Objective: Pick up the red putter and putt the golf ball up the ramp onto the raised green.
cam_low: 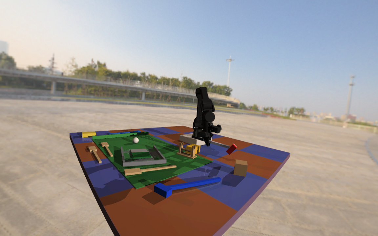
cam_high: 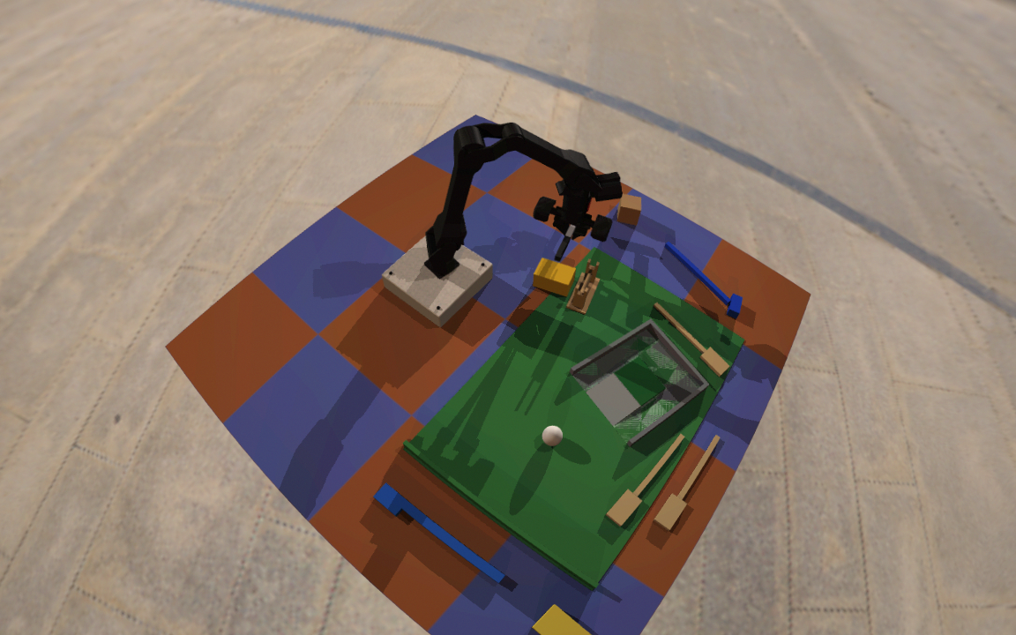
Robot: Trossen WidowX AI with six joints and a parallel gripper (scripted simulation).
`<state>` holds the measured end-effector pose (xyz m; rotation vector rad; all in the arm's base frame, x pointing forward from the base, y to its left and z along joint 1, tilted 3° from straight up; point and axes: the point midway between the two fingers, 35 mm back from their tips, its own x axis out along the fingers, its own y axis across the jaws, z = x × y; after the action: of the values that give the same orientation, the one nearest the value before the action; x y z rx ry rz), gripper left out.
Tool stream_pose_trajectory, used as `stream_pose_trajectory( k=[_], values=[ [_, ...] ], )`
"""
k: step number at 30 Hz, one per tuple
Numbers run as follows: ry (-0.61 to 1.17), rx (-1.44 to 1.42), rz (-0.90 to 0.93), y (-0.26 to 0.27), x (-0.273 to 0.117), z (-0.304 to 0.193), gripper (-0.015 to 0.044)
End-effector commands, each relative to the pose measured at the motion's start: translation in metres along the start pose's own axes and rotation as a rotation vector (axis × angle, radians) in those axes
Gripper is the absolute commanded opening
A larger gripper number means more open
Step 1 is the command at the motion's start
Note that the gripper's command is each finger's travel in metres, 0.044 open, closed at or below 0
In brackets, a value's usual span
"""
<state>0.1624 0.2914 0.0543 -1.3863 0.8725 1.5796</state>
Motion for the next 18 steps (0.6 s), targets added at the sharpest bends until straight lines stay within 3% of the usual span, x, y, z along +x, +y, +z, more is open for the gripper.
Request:
stream_pose_trajectory(
  k=[1,18],
  values=[
    [-0.012,0.003,-0.018,0.000,-0.038,0.007,0.0000],
    [0.015,0.134,-0.035,-0.018,-0.044,-0.023,0.0000]
  ],
)
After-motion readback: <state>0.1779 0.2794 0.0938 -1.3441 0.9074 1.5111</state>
